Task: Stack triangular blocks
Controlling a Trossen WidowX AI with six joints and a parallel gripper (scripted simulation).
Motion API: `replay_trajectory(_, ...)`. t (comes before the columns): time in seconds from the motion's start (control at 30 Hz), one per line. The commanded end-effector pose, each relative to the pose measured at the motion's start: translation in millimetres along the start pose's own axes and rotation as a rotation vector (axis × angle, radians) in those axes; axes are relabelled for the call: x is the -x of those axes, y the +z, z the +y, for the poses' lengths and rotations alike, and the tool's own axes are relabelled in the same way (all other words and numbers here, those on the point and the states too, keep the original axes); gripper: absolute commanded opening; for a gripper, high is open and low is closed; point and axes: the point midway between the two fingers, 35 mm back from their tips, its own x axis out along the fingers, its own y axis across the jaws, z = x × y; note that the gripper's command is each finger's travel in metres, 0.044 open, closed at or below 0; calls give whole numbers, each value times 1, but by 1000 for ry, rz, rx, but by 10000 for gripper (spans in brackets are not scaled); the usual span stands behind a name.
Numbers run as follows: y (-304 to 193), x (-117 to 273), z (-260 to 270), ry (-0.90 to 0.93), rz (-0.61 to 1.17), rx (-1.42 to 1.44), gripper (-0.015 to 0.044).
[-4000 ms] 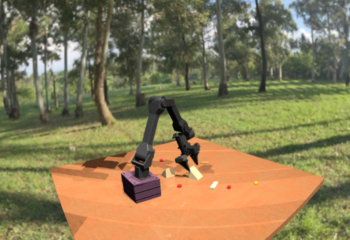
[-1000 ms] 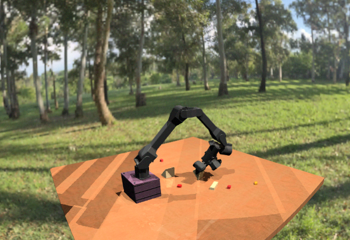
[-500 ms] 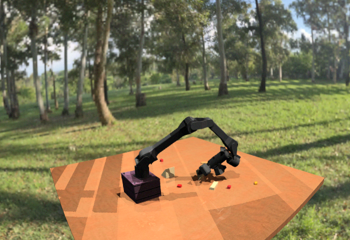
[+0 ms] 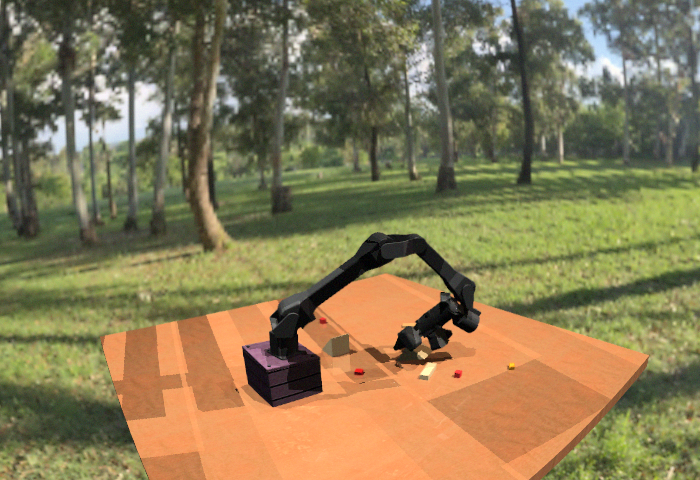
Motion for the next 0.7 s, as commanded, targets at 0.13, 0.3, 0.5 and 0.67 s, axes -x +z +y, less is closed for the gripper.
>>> replay_trajectory(0.13, 0, -1, -1, -4, 1, -9, 440)
replay_trajectory(0.3, -7, 7, 0, 4, -4, -18, 440)
replay_trajectory(0.5, -72, 67, -3, 70, -38, -91, 440)
replay_trajectory(0.67, -69, 70, 0, 79, -59, -58, 440)
